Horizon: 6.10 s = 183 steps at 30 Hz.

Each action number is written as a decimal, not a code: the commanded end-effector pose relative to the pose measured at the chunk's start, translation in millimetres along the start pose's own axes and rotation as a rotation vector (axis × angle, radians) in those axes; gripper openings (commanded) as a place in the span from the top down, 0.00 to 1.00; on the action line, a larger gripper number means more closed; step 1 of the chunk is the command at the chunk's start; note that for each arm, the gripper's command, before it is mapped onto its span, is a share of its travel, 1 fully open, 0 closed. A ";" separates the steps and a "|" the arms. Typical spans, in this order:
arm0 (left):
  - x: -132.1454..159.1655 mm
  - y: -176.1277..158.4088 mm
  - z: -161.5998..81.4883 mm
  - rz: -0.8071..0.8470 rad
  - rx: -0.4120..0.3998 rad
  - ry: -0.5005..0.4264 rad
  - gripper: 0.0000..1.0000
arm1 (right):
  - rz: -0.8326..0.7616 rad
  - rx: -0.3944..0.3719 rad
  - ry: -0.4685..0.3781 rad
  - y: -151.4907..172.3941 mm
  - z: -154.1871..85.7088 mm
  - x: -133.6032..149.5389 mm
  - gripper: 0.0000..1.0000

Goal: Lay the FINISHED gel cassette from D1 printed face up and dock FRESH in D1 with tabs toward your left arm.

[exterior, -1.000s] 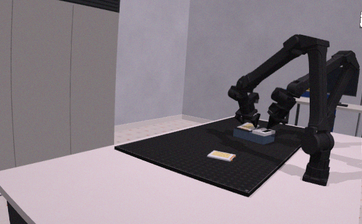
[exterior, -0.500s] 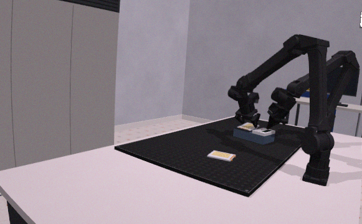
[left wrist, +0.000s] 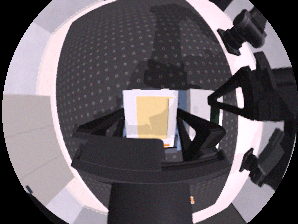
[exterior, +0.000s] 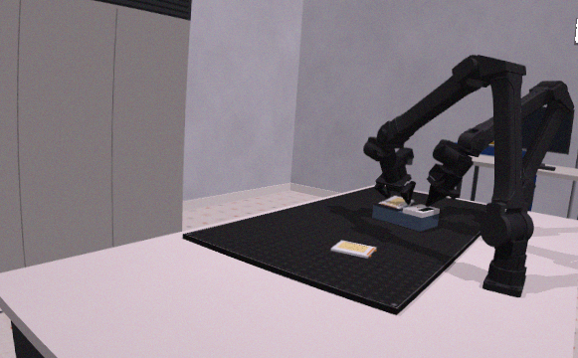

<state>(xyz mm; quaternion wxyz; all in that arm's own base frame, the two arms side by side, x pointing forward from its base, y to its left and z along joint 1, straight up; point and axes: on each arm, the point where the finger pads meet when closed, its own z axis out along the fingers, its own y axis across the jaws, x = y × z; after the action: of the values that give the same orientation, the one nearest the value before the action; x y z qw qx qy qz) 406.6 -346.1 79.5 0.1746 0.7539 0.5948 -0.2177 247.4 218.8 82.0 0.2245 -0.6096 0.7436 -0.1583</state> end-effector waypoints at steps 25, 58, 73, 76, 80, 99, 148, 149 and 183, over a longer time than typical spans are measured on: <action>10.3 2.0 -9.7 0.001 -0.012 0.003 1.00 | -0.070 -0.111 0.131 51.5 39.1 48.9 1.00; 12.6 1.8 -6.4 -0.016 -0.010 0.041 1.00 | -0.070 -0.111 0.131 51.4 39.1 48.9 1.00; 13.0 1.5 -4.5 -0.031 -0.005 0.069 1.00 | -0.070 -0.111 0.131 51.4 39.1 48.9 1.00; 13.1 1.5 -4.2 -0.034 -0.004 0.075 1.00 | -0.070 -0.111 0.131 51.4 39.1 48.9 1.00; 13.2 1.5 -3.9 -0.037 -0.003 0.081 1.00 | -0.070 -0.111 0.131 51.4 39.1 48.9 1.00; 13.8 2.5 -1.8 -0.051 0.004 0.113 1.00 | -0.070 -0.111 0.131 51.4 39.1 48.9 1.00; 15.5 5.3 2.5 -0.063 0.011 0.185 1.00 | -0.070 -0.111 0.131 51.4 39.1 48.9 1.00; 15.6 5.4 2.8 -0.063 0.011 0.188 1.00 | -0.070 -0.111 0.131 51.4 39.1 48.9 1.00; 15.6 6.4 5.6 -0.035 0.001 0.218 1.00 | -0.070 -0.111 0.131 51.4 39.1 48.8 1.00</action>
<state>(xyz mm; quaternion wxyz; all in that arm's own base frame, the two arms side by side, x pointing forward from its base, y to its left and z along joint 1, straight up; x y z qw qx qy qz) 405.8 -344.7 68.1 0.1090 0.7673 0.6156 -0.1424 247.4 218.9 82.0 0.2247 -0.6095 0.7436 -0.1582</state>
